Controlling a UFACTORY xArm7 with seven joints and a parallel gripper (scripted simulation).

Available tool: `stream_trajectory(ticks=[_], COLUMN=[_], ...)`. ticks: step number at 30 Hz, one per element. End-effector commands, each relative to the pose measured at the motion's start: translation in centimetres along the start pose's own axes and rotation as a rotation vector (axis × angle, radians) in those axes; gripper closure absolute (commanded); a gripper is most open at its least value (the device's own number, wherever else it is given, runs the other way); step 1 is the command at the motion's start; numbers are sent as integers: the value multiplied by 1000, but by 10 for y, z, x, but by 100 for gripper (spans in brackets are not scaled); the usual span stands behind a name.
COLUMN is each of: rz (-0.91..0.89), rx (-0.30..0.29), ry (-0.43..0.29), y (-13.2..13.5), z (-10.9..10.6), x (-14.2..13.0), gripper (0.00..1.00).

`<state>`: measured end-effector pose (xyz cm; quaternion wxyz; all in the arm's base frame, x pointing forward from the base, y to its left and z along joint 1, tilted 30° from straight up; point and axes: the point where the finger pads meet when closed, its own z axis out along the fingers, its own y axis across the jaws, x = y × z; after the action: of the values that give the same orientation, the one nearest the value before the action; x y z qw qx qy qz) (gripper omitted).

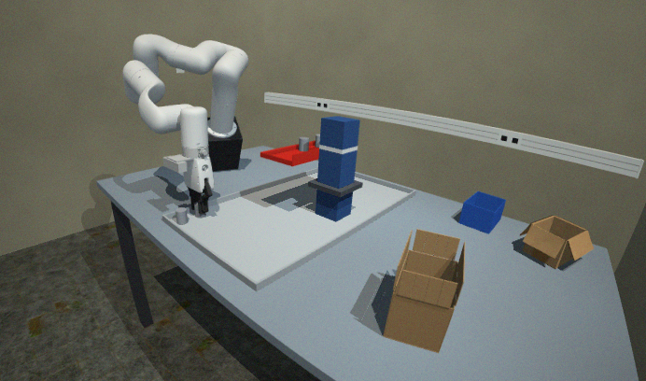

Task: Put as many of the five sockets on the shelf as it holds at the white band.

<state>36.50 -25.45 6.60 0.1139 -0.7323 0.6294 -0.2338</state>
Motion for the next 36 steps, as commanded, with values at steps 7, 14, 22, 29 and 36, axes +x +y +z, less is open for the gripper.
stream_trajectory(ticks=[7, 14, 22, 29, 36], rz=[-1, -1, -1, -1, -1], rx=[1, 1, 1, 1, 1], ry=[2, 2, 2, 2, 2], y=[-1, -1, -1, -1, -1], z=[-16, -29, -31, -31, -48], x=[1, 1, 1, 1, 1], gripper=[100, 100, 100, 100, 100])
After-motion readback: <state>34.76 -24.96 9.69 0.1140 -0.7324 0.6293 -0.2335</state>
